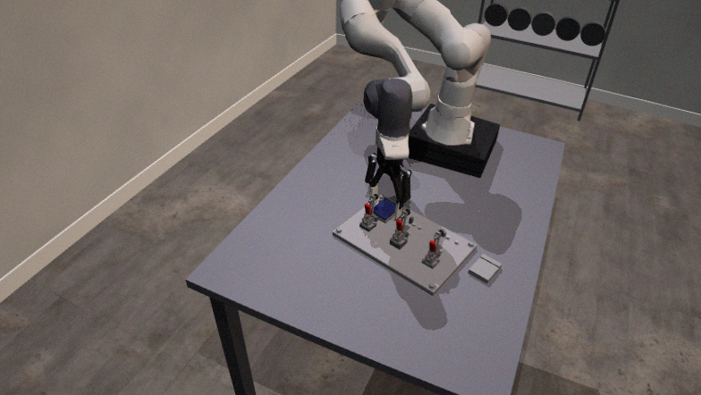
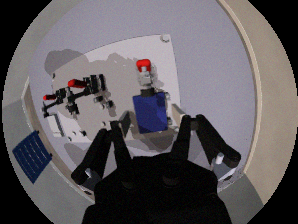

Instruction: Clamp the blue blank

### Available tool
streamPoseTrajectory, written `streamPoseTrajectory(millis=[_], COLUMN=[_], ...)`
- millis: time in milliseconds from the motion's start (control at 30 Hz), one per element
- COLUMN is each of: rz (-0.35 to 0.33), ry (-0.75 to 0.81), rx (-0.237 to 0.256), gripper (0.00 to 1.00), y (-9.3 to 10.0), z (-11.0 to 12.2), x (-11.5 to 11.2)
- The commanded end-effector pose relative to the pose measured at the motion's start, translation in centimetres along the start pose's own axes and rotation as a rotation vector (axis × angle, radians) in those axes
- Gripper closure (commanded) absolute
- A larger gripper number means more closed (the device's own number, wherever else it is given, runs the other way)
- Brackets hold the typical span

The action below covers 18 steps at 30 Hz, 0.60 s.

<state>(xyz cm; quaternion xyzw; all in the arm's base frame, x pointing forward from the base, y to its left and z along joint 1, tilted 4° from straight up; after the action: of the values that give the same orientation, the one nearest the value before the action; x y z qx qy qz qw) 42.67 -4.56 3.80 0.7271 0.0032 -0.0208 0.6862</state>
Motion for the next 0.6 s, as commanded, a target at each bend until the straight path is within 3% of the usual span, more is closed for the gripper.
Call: streamPoseTrajectory(millis=[0, 567], rz=[0.004, 0.004], ry=[-0.004, -0.004], rx=[0.001, 0.001], gripper=[0.42, 0.42], y=[0.03, 0.73], z=[-0.04, -0.04], x=[0.17, 0.17])
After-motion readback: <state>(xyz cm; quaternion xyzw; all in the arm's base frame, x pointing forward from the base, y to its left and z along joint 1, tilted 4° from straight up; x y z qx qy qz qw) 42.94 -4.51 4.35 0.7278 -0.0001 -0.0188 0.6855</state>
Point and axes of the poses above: the point where the finger pads meet when closed, its own y axis back along the fingers, its own z axis across the jaws, x = y × z, the point moved 8 cm from there along y, back along the fingers, and after that the axes turned 11 degrees about y, right-handed, at the moved point
